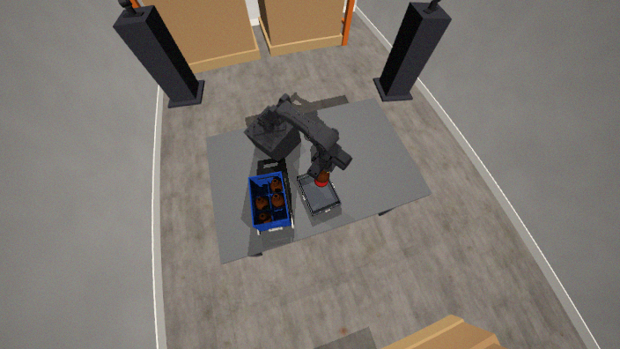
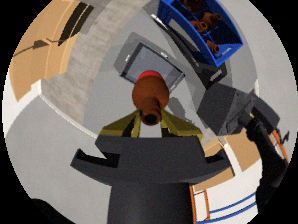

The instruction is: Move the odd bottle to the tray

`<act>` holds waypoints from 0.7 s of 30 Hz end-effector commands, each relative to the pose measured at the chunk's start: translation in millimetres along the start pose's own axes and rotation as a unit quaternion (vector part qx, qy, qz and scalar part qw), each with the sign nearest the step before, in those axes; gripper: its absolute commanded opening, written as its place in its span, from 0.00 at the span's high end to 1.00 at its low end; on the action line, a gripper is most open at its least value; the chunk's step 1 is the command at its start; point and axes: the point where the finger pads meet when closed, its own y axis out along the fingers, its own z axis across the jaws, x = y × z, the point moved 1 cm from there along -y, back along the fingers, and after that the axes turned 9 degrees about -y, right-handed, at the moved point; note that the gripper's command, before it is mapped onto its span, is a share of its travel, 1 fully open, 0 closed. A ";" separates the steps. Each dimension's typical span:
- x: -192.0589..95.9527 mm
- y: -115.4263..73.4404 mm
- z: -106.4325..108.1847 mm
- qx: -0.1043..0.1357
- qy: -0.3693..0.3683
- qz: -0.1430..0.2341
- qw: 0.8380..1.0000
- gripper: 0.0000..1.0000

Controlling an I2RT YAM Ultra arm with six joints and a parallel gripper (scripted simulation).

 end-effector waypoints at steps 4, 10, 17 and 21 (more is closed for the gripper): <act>-3.0 -19.9 6.4 0.022 -0.004 -0.011 1.000 1.00; -3.0 -19.9 6.4 0.022 -0.004 -0.011 1.000 1.00; -3.0 -21.3 6.1 0.023 -0.003 -0.012 1.000 1.00; -2.8 -24.1 5.6 0.026 -0.003 -0.013 1.000 1.00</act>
